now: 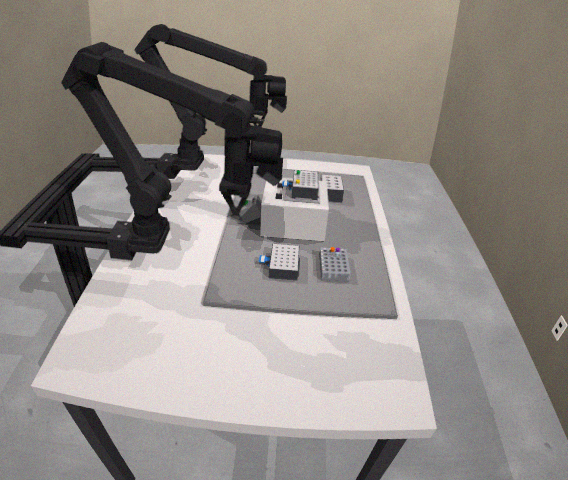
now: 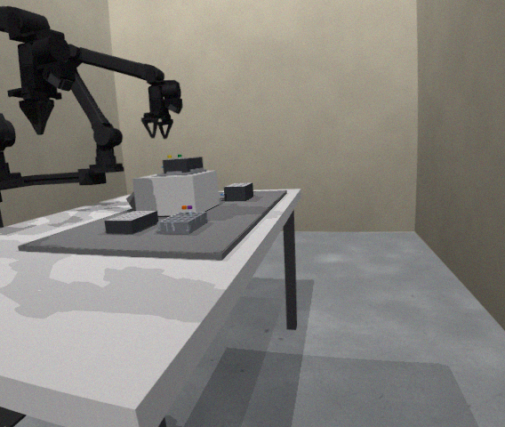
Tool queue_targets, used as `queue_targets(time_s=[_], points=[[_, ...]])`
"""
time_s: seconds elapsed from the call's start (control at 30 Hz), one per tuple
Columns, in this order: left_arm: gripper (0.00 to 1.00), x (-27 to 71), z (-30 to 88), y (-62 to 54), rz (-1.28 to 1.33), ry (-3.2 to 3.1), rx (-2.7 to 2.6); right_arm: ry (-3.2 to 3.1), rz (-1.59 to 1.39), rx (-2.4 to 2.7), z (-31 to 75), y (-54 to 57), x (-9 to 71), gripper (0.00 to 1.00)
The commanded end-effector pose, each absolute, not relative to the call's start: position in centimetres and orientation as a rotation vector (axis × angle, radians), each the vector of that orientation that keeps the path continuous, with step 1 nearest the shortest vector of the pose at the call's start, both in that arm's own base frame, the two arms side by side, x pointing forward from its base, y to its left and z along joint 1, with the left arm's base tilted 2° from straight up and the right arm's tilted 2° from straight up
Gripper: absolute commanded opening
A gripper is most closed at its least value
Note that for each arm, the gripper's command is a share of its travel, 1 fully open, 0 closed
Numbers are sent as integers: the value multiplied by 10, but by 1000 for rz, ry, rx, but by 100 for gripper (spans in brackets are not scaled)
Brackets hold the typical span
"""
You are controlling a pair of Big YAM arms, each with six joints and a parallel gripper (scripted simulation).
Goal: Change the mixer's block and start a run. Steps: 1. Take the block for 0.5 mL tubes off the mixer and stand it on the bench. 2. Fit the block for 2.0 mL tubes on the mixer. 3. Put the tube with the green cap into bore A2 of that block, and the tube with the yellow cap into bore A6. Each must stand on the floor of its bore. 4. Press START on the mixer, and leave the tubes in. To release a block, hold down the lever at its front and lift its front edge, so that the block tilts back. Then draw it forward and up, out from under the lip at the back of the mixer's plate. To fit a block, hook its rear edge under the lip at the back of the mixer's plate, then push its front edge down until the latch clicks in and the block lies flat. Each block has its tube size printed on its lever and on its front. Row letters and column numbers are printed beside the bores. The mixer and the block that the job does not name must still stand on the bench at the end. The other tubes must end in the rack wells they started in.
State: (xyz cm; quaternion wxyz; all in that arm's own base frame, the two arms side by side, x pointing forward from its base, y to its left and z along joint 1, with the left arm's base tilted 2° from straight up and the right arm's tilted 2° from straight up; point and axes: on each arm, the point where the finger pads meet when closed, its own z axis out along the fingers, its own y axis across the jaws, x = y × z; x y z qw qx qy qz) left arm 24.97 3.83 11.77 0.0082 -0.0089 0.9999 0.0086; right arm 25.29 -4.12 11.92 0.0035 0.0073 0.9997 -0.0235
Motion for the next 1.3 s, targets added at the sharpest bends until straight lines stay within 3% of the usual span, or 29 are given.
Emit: queue_targets(time_s=[0.0,1.27], points=[[100,264,129,42,35,3088,-44,3117,-85,32,119,-40,259,0],[100,273,139,43,40,3061,-43,3108,-87,32,124,-40,256,0]])
